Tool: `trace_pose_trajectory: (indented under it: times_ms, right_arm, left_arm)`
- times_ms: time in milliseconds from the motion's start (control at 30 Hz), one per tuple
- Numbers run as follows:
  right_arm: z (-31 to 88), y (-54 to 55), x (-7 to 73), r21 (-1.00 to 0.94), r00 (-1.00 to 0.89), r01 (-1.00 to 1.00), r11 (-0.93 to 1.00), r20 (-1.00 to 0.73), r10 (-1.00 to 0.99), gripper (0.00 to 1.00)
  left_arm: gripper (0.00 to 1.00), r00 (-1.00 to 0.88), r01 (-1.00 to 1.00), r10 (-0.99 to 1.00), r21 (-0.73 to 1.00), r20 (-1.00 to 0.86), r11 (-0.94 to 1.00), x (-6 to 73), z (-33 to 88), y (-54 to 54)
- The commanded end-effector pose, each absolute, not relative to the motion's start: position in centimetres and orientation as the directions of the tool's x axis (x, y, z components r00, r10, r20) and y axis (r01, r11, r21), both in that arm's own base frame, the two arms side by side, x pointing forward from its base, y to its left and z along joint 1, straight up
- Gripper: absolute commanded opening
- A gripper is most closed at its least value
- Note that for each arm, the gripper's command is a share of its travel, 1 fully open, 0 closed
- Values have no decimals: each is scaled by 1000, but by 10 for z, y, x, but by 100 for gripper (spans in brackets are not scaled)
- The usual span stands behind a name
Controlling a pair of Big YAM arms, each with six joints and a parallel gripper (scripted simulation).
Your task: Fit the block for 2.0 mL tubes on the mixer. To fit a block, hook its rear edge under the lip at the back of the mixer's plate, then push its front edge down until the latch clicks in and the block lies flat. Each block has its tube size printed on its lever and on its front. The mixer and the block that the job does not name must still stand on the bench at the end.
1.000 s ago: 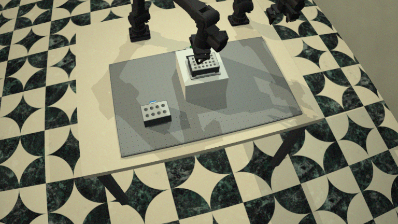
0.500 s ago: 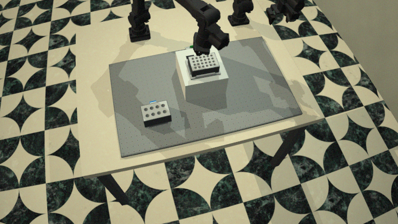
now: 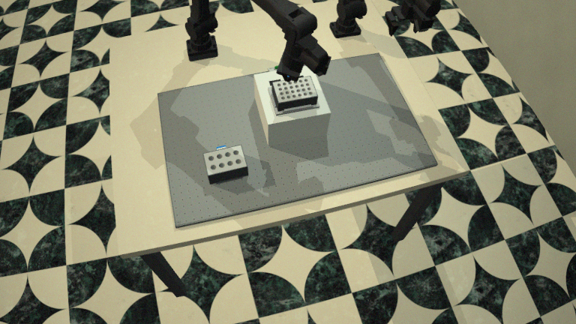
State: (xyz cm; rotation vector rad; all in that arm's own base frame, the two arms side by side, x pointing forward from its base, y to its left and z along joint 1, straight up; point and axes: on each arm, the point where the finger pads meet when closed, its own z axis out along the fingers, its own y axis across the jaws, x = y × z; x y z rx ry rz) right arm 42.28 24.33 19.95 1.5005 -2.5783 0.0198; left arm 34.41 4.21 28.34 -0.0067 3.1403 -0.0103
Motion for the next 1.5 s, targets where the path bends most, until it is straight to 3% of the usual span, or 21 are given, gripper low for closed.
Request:
trace_pose_trajectory:
  times_ms: [0, 533, 1000, 1467]
  right_arm:
    - [222, 243, 431, 30, -577, -813, 582, 94, -811, 0]
    - [226, 251, 423, 9, -781, -622, 783, 66, -621, 0]
    - [230, 262, 414, 0, -942, -335, 942, 33, -335, 0]
    - [219, 255, 416, -5, -996, -83, 997, 43, -83, 0]
  left_arm:
    - [100, -999, 9, 9, -2, -42, 1000, 358, 297, 42]
    - [100, -998, 9, 9, 0, -57, 1000, 362, 303, 42]
    - [100, -998, 9, 9, 1, -68, 1000, 365, 308, 42]
    - [100, -1000, 9, 9, -5, -22, 1000, 355, 290, 41]
